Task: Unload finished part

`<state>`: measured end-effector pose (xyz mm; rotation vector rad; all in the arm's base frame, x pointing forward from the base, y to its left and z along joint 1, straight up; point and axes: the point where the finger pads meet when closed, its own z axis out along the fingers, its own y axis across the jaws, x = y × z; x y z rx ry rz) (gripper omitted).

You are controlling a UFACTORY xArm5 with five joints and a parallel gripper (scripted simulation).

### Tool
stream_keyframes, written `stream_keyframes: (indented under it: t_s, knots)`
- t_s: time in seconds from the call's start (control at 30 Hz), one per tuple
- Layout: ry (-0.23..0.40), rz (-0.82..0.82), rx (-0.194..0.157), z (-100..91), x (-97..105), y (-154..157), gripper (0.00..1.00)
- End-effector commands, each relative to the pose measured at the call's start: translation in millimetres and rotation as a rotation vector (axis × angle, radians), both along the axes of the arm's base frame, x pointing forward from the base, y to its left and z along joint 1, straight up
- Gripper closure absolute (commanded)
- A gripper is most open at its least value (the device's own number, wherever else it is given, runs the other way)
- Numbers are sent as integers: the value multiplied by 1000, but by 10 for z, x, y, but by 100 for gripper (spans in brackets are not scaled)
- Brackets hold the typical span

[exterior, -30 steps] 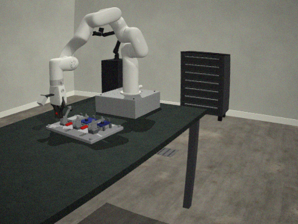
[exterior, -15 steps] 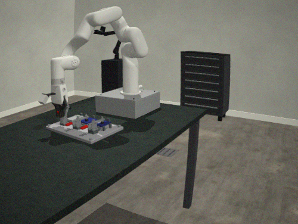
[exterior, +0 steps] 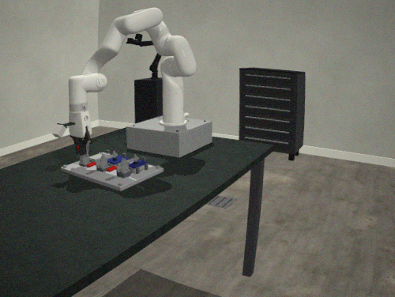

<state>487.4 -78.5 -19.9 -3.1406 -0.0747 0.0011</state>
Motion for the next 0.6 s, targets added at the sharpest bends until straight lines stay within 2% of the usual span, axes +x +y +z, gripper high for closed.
stream_keyframes:
  t_s: [0.0, 0.57]
  knots:
    - [-1, 0, 0, 5, -11, -1, 100]
    - [-1, 0, 0, 5, -51, -3, 100]
